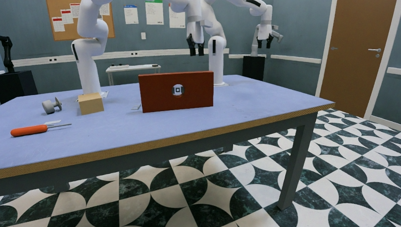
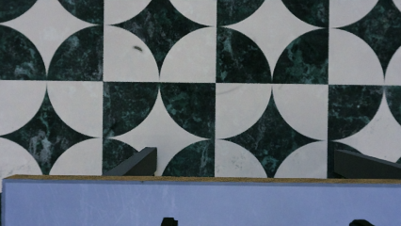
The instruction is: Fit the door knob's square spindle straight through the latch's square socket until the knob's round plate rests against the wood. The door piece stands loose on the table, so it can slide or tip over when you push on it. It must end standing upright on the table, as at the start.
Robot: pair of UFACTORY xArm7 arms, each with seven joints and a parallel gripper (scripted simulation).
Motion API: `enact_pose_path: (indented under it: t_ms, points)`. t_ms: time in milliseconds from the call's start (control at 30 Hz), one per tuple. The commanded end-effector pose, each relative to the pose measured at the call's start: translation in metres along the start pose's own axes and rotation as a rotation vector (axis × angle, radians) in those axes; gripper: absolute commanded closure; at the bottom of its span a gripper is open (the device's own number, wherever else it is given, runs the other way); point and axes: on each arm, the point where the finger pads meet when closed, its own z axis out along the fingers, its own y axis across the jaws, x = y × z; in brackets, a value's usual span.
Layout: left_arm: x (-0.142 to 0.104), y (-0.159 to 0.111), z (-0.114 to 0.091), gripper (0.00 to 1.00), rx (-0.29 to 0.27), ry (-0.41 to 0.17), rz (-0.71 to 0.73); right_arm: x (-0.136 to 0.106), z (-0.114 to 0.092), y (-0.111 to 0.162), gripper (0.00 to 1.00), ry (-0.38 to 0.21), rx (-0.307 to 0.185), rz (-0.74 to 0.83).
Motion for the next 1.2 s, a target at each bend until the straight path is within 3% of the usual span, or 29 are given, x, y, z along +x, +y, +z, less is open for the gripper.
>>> enact_pose_path:
  t_ms: [0,133,300,500,967,1167]
  points:
    - [0.001,0.0,-0.001,0.0,0.0,0.002,0.0,0.0,0.0,0.0,0.09,0.033,0.004,-0.167]
    - [0.001,0.0,-0.001,0.0,0.0,0.002,0.0,-0.001,0.003,0.0,0.09,0.058,-0.002,-0.31]
    - [0.001,0.0,-0.001,0.0,0.0,0.002,0.0,-0.005,0.017,0.001,0.09,0.058,-0.002,-0.31]
    - [0.001,0.0,-0.001,0.0,0.0,0.002,0.0,-0.005,0.019,0.001,0.09,0.062,-0.001,-0.333]
    - [0.001,0.0,-0.001,0.0,0.0,0.002,0.0,-0.006,0.023,0.002,0.09,0.14,-0.008,-0.774]
    - [0.001,0.0,-0.001,0.0,0.0,0.002,0.0,-0.011,0.04,0.003,0.09,0.144,-0.009,-0.793]
